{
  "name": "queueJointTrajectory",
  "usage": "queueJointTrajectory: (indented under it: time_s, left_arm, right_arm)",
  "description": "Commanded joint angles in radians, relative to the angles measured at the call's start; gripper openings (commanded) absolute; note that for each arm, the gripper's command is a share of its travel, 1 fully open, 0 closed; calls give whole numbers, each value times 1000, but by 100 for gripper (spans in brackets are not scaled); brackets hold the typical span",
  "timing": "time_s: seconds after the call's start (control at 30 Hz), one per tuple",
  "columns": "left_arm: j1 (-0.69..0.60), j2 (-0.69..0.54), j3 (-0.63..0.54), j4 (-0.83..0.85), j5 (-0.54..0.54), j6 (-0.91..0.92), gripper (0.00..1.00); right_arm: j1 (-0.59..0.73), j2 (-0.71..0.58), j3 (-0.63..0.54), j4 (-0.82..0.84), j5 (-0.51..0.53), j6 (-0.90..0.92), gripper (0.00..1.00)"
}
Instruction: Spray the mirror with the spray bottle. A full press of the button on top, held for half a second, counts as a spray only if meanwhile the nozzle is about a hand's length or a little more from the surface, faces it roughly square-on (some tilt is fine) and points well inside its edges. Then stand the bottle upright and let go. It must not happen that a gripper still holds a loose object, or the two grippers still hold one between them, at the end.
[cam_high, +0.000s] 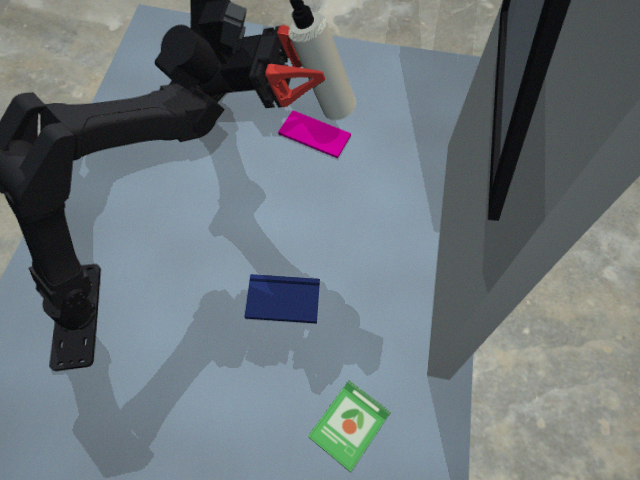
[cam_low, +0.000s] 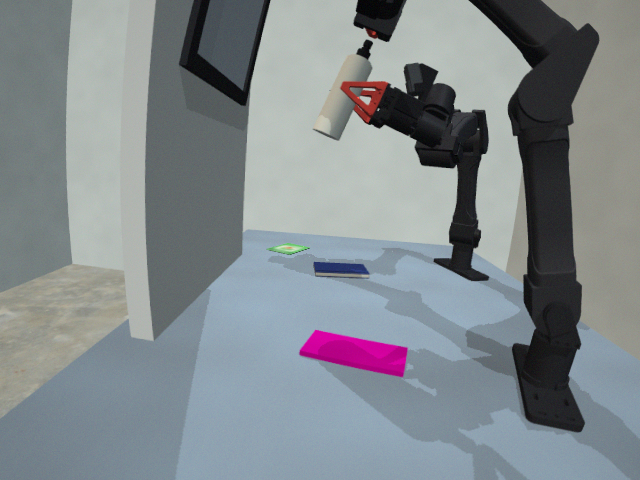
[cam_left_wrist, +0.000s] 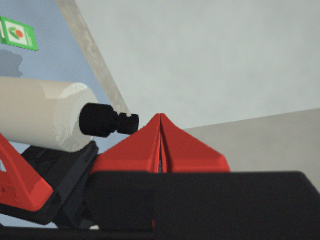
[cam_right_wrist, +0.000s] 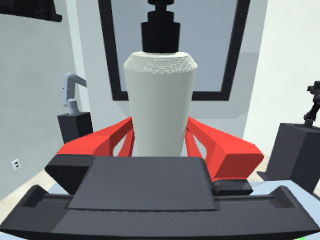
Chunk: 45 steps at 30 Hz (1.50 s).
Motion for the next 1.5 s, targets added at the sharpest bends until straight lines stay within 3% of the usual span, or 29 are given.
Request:
queueJointTrajectory:
  time_s: [0.0,1.47]
  left_arm:
    - [4,-33,-20,31,12,3,0]
    - [8,-80,-126,93,16,10,0]
  right_arm:
    - [-3,-23,47,30,-19,-4,0]
    - [-3,-23,47,30,-19,-4,0]
